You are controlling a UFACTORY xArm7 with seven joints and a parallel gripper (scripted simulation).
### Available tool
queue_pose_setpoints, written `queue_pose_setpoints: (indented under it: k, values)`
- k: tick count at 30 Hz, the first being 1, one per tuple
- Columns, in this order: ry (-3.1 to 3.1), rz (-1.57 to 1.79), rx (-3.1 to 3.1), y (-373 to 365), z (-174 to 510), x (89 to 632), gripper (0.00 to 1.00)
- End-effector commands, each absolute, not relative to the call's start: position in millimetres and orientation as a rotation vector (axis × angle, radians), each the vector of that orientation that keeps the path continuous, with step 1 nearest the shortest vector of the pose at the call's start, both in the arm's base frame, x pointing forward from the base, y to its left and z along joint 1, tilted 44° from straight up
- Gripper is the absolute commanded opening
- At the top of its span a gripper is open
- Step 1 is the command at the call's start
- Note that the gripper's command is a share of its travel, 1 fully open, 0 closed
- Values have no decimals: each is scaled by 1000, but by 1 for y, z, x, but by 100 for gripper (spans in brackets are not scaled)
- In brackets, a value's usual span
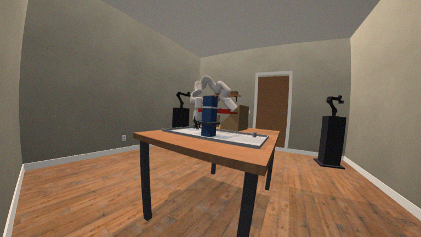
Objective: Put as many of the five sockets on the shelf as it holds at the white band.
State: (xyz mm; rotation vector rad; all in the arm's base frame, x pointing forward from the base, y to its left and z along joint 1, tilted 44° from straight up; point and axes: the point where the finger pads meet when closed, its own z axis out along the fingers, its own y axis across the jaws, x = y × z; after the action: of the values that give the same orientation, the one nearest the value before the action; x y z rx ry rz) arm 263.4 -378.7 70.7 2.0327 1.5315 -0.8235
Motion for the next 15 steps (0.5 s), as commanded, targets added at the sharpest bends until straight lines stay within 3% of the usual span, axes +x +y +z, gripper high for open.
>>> queue_pose_setpoints:
  k: [1,15]
  values:
    - [1532,-821,2030,-378,71,265,0]
    - [1532,-821,2030,-362,88,269,0]
